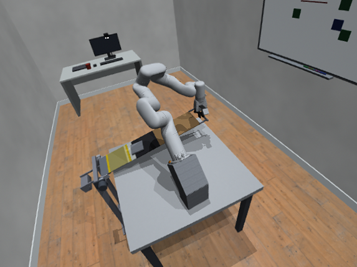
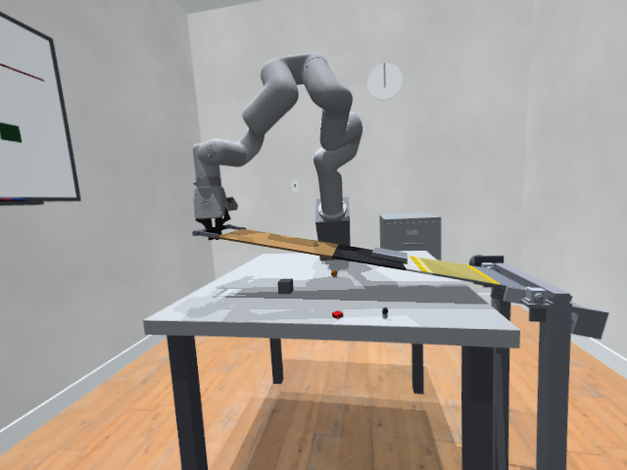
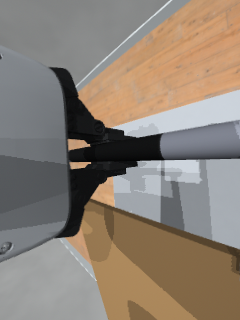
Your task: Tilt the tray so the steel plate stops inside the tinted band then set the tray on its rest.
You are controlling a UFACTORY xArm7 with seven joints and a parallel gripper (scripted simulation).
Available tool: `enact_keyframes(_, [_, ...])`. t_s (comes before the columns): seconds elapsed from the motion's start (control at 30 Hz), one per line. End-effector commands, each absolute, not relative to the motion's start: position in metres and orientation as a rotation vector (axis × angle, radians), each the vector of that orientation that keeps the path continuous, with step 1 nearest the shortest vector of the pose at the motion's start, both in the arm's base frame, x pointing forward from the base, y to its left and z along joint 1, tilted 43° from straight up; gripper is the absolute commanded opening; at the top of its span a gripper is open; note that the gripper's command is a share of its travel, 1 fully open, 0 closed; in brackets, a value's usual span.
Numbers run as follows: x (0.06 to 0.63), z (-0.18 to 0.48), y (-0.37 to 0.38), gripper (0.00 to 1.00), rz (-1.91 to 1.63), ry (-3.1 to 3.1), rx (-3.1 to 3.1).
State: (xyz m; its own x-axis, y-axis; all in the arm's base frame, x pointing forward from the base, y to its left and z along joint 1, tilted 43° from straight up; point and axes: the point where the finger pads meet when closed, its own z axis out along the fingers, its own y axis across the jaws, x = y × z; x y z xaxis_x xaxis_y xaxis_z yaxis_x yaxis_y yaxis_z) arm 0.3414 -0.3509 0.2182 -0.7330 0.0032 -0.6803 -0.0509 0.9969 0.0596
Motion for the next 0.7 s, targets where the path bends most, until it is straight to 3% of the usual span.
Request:
enact_keyframes(0.0, [0.338, 0.221, -0.353, 0.00, 0.089, 2.391, -0.027])
enact_keyframes(0.3, [0.339, 0.220, -0.353, 0.00, 0.089, 2.391, -0.027])
enact_keyframes(0.5, [0.285, 0.278, -0.340, 0.00, 0.089, 2.391, -0.027])
enact_keyframes(0.67, [0.332, 0.228, -0.352, 0.00, 0.089, 2.391, -0.027])
